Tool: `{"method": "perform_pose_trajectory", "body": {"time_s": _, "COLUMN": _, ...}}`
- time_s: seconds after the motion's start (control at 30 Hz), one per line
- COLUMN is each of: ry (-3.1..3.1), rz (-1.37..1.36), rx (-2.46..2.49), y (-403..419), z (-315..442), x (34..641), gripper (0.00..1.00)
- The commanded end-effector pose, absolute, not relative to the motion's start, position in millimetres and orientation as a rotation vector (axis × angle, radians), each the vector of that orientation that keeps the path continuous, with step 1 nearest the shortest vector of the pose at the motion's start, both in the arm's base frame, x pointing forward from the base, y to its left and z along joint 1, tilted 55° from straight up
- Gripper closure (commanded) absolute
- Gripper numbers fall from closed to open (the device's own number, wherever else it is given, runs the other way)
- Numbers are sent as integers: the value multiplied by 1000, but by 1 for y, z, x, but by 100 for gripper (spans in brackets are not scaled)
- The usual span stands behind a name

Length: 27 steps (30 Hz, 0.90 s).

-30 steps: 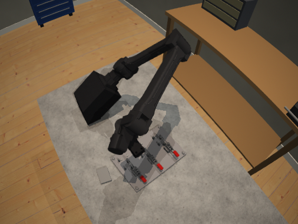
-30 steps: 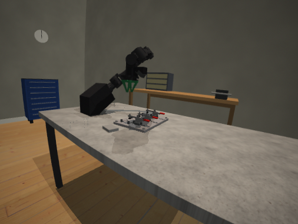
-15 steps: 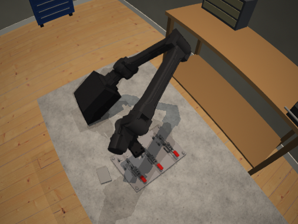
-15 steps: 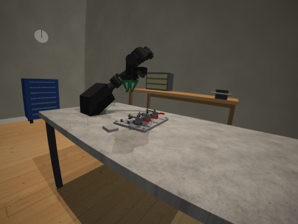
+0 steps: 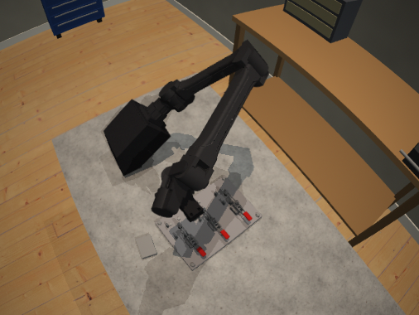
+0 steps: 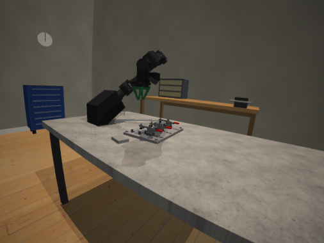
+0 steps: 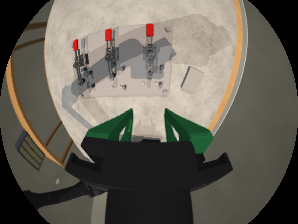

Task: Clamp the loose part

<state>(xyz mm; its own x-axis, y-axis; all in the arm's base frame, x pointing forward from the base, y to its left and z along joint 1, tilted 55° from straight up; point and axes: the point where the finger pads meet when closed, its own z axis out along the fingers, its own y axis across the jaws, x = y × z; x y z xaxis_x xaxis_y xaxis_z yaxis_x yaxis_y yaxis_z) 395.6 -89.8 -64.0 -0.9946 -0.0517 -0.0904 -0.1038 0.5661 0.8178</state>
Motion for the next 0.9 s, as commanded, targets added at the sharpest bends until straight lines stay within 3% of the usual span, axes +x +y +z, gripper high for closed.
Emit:
{"method": "perform_pose_trajectory", "body": {"time_s": 0.0, "ry": 2714, "rz": 1385, "rx": -153, "y": -106, "z": -58, "x": 413, "gripper": 55}}
{"method": "perform_pose_trajectory", "body": {"time_s": 0.87, "ry": 2728, "rz": 1418, "rx": -157, "y": -83, "z": -50, "x": 533, "gripper": 55}}
